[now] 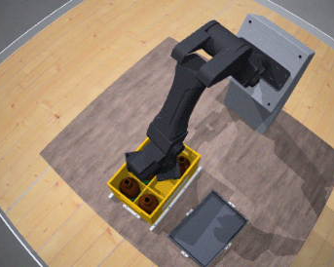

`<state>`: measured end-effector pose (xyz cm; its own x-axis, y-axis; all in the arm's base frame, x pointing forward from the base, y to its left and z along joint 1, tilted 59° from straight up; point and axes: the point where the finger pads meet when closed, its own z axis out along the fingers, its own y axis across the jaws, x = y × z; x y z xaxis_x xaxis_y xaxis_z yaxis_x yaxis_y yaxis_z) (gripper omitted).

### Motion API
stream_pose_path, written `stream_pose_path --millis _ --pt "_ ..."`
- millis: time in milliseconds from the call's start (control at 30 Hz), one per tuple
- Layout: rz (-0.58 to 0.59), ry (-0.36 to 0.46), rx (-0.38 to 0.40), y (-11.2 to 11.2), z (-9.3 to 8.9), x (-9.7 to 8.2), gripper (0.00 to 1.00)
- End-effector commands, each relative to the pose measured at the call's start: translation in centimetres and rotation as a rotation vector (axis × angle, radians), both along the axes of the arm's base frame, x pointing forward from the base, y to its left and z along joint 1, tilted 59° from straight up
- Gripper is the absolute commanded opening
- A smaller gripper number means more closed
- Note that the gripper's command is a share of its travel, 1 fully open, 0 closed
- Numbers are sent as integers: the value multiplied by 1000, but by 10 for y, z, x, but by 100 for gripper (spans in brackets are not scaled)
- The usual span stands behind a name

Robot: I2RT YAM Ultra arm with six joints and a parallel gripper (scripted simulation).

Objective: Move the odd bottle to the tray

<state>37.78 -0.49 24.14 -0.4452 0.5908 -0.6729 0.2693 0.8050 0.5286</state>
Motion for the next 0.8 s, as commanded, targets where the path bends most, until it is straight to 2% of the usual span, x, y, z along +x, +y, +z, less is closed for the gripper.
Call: stream_pose_path --millis 0,400,433,767 --pt "-56 -49 -7 -6 15 0 0" --pt "-56 -49 -7 -6 15 0 0" --pt "-65 -40 -8 -10 11 1 61" --pt "-64 -40 -8 -10 11 1 61"
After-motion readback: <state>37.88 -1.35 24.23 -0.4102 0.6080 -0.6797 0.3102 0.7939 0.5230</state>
